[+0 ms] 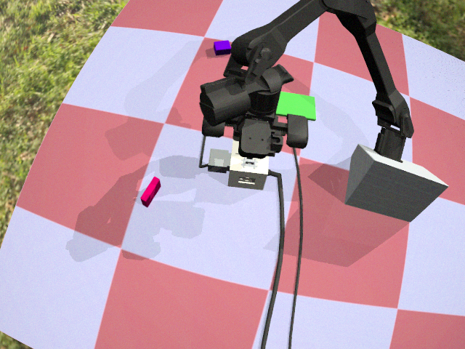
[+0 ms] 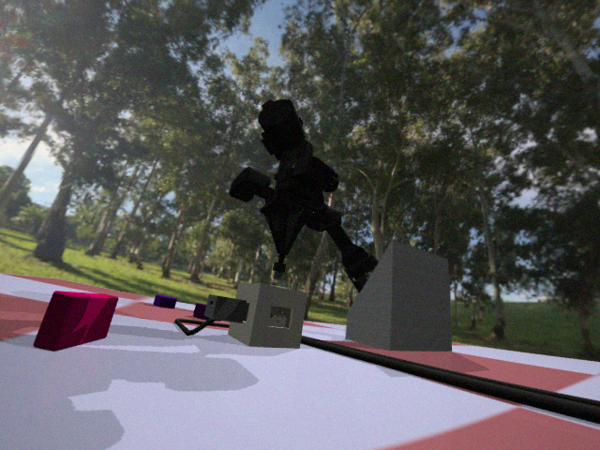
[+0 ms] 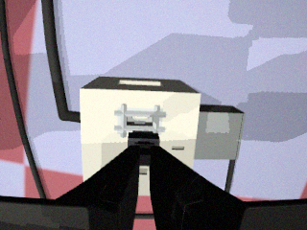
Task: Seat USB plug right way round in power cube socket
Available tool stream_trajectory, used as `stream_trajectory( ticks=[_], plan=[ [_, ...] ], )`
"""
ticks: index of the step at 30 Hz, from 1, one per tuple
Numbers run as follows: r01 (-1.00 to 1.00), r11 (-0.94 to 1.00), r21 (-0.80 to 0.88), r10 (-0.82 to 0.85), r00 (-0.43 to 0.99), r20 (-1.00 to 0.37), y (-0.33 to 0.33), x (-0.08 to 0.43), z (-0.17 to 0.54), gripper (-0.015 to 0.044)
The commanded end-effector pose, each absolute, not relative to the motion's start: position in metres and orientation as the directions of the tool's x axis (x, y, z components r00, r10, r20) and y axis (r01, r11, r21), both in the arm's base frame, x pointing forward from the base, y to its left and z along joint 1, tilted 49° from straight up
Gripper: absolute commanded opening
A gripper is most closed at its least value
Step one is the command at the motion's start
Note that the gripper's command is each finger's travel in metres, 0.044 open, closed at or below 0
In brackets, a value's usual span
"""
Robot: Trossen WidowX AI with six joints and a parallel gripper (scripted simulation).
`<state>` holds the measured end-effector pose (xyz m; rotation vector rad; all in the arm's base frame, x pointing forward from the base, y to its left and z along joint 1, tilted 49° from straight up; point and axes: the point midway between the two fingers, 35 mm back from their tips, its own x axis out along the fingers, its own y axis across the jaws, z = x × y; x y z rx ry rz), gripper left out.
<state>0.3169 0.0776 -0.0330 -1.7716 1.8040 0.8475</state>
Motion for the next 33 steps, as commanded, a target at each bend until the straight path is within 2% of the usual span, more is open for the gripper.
stream_trajectory(
  ticks=[1,33],
  plan=[
    [-0.994,-0.025,0.109,-0.698,-0.061,-0.713,0.0774,0.3156,-0.0341,0.0],
    [-0.994,-0.026,0.11,-0.683,-0.063,-0.728,0.0756,0.3151,-0.0379,0.0]
  ],
)
